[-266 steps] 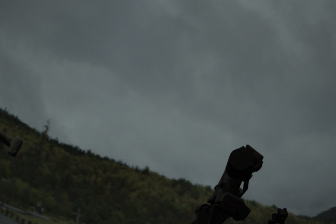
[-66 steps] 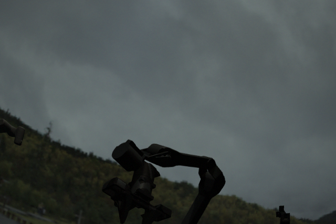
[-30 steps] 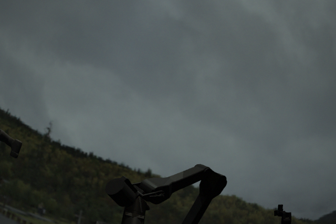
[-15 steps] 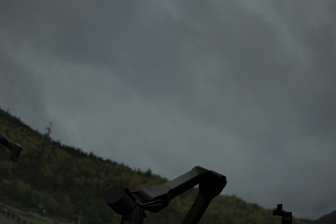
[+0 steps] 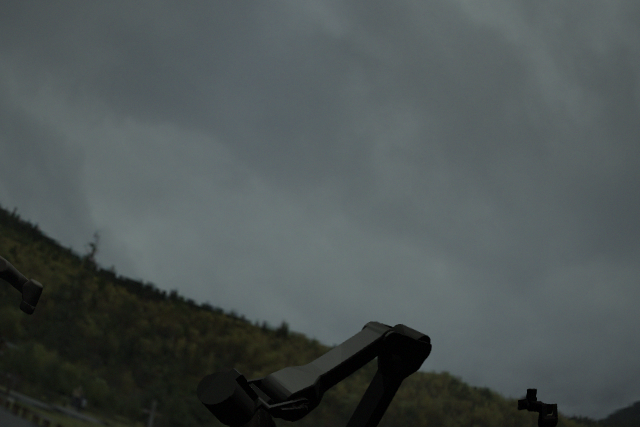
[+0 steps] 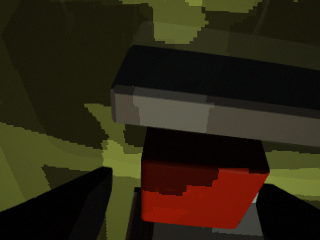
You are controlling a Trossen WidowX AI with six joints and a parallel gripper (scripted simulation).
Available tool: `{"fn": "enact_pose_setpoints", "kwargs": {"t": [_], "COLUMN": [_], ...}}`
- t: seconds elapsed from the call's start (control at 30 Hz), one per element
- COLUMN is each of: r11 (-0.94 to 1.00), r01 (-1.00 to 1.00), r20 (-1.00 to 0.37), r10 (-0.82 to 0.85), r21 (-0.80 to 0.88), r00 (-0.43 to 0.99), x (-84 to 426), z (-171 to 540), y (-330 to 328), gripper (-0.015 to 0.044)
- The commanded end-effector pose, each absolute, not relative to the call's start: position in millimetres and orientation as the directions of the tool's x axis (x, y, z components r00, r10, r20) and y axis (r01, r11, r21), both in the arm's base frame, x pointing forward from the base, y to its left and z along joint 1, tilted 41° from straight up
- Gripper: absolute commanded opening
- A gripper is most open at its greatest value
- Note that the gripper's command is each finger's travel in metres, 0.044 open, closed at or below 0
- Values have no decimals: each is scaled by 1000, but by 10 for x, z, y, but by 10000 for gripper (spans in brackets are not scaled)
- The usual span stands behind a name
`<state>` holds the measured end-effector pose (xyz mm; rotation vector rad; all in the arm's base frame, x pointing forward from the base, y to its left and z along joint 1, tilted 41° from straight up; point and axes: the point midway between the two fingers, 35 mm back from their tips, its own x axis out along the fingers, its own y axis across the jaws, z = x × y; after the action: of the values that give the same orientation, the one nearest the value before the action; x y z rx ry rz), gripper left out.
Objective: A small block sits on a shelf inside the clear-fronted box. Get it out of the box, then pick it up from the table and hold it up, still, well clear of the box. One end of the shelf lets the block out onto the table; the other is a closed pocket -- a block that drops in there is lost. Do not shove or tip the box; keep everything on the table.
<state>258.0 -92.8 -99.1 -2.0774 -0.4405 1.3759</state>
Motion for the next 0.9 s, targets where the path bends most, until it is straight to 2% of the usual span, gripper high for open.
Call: {"fn": "enact_pose_setpoints", "kwargs": {"t": [0.0,0.03,0.3,0.4,0.47,0.87], "r11": [-758,-758,-758,-758,-758,-763], "r01": [-57,-57,-57,-57,-57,-54], "r20": [-709,-709,-709,-709,-709,-713], "r10": [577,577,577,577,577,573], "r21": [-650,-650,-650,-650,-649,-644], "r00": [406,406,406,406,406,404], "x": [2561,2560,2560,2560,2564,2561], "z": [-1034,-1036,-1036,-1036,-1013,-566], "y": [-871,-869,-869,-869,-895,-1289], "gripper": [285,285,75,55,2,0]}}
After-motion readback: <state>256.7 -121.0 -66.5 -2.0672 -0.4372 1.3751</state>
